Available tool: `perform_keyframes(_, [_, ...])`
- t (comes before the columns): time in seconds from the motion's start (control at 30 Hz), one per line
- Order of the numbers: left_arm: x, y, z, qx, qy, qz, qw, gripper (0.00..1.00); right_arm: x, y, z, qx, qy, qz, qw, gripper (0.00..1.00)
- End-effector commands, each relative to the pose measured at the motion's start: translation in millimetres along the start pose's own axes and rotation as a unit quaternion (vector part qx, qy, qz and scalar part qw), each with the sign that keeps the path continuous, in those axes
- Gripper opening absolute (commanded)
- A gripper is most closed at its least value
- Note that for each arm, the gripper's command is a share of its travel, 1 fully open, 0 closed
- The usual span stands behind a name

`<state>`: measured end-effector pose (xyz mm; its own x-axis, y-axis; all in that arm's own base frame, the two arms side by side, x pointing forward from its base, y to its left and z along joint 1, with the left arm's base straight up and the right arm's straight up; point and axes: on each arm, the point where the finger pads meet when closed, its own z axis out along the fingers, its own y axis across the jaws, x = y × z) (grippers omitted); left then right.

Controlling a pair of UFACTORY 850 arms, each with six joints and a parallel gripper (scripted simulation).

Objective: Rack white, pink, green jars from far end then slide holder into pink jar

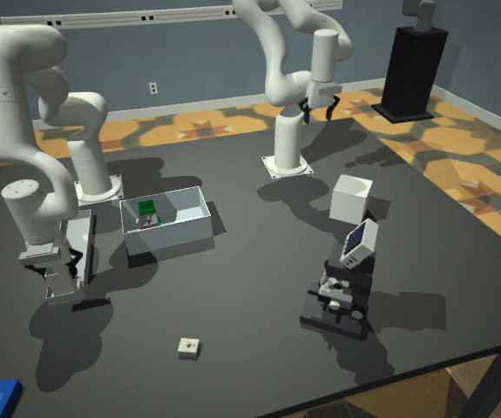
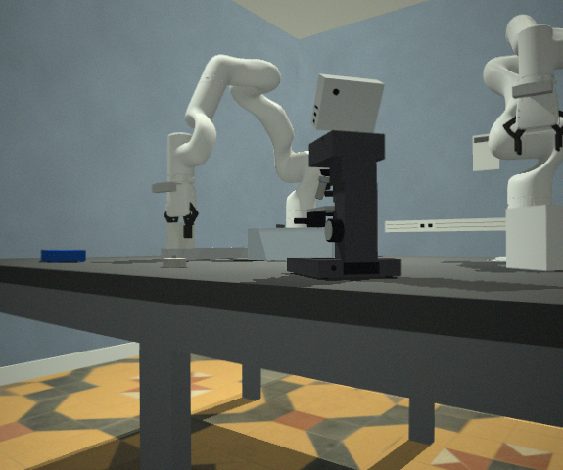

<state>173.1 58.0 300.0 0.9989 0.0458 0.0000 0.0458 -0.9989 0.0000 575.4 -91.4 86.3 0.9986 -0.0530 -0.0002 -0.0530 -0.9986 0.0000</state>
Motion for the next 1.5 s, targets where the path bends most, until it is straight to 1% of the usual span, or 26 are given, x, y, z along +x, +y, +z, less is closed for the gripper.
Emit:
perform_keyframes(0.0, [1,0,-1,0.0,0.001,0.0,1.0,1.0,1,0,4,0.0,0.001,0.0,1.0,0.0])
perform_keyframes(0.27, [1,0,-1,0.0,0.001,0.0,1.0,1.0,1,0,12,0.0,0.001,0.0,1.0,0.0])
perform_keyframes(1.47, [1,0,-1,0.0,0.001,0.0,1.0,1.0,1,0,14,0.0,0.001,0.0,1.0,0.0])
